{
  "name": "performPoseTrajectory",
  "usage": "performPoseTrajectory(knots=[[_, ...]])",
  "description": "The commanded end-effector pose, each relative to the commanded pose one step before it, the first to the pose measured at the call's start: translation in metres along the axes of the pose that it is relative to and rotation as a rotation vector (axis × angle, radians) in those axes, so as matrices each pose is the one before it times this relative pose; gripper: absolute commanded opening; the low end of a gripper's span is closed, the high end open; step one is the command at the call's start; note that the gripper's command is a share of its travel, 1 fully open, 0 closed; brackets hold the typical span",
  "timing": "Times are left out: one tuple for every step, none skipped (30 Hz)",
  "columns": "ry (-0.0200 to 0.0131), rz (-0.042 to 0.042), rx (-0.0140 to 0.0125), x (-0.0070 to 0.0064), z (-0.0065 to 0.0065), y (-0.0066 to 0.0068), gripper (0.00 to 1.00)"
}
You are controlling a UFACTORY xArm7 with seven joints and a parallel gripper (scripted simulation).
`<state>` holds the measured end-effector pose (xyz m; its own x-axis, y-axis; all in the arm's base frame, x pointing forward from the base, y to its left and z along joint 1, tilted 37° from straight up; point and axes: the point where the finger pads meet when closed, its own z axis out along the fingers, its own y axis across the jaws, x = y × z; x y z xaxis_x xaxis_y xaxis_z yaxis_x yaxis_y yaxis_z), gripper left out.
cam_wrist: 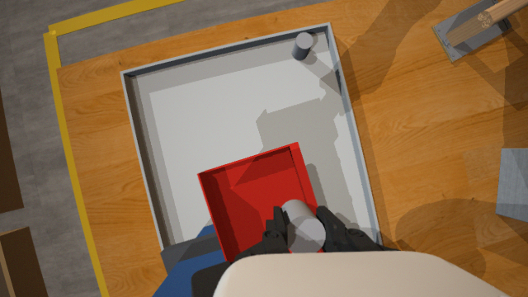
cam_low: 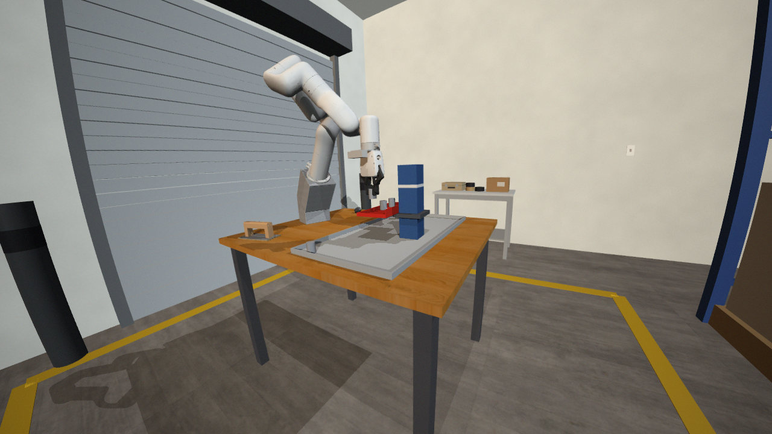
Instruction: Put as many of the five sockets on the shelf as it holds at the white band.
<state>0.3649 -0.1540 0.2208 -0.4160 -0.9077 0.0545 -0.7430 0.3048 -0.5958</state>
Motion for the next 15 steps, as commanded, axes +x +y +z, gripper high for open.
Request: performPoseTrajectory(knots=[[-0.00346,0.00791,-0.00061,0.00381,-0.00544,0.00327,0.00],[-0.00257,0.00576,-0.00261,0.00313,-0.00402,0.00382,0.00],[-0.00340,0.00687,-0.00310,0.00395,-0.00530,0.00522,0.00],[0.00000,0.00000,0.00000,0.00000,0.00000,0.00000,0.00],[0.00000,0.00000,0.00000,0.00000,0.00000,0.00000,0.00],[-0.00409,0.00725,-0.00323,0.00454,-0.00643,0.00664,0.00],[-0.00452,0.00674,-0.00293,0.00483,-0.00731,0.00801,0.00],[-0.00452,0.00539,-0.00221,0.00480,-0.00783,0.00924,0.00],[-0.00400,0.00335,-0.00116,0.00446,-0.00793,0.01021,0.00],[0.00000,0.00000,0.00000,0.00000,0.00000,0.00000,0.00],[-0.00293,0.00092,0.00004,0.00388,-0.00760,0.01085,0.00],[0.00000,0.00000,0.00000,0.00000,0.00000,0.00000,0.00],[-0.00139,-0.00155,0.00118,0.00316,-0.00688,0.01107,0.00],[0.00000,0.00000,0.00000,0.00000,0.00000,0.00000,0.00],[0.00041,-0.00373,0.00208,0.00239,-0.00586,0.01085,0.00]])
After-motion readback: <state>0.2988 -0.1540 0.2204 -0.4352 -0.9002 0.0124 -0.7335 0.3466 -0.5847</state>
